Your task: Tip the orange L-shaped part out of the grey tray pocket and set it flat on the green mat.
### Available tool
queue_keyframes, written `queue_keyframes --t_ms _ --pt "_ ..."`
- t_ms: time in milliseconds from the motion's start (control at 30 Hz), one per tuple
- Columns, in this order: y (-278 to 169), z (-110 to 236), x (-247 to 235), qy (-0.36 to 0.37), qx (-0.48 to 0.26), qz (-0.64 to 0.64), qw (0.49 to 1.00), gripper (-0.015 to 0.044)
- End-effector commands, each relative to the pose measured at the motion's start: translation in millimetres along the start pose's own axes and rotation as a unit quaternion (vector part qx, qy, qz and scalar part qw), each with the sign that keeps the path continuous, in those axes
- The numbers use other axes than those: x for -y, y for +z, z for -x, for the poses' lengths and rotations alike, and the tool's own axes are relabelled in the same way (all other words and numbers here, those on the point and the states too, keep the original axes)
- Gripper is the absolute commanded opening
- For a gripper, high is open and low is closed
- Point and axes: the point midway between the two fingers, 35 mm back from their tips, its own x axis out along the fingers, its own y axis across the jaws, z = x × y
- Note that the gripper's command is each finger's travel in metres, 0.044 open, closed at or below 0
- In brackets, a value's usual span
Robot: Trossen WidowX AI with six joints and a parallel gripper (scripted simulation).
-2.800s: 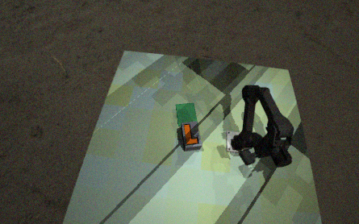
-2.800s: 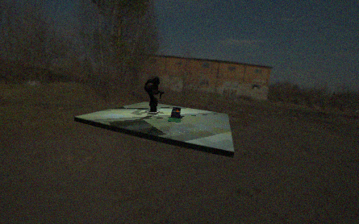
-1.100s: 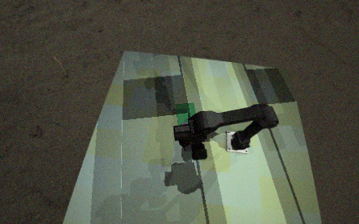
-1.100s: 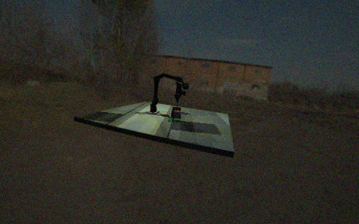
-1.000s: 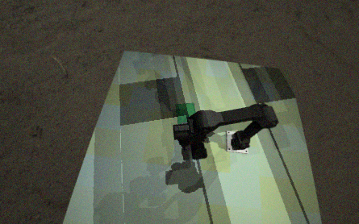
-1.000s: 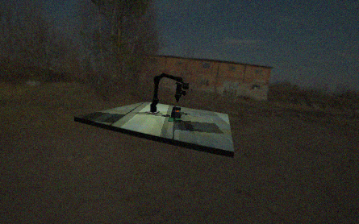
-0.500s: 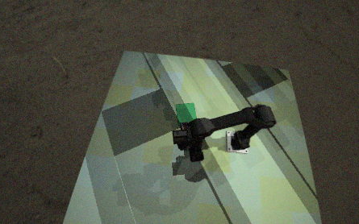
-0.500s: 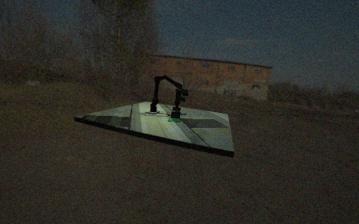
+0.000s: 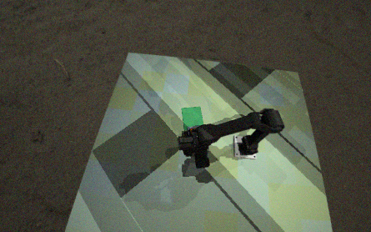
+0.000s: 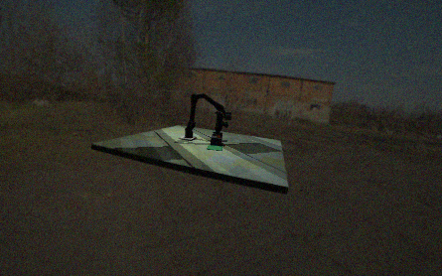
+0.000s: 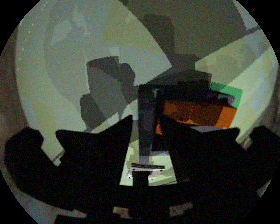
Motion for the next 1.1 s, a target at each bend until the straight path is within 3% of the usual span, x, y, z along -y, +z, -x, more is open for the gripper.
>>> queue_keyframes --t_ms 0,1067 --pt "-2 -8 0 -0.001 -0.004 0.002 1.000 0.0180" --pt "-1 -14 -4 0.000 -0.002 0.001 1.000 0.0180"
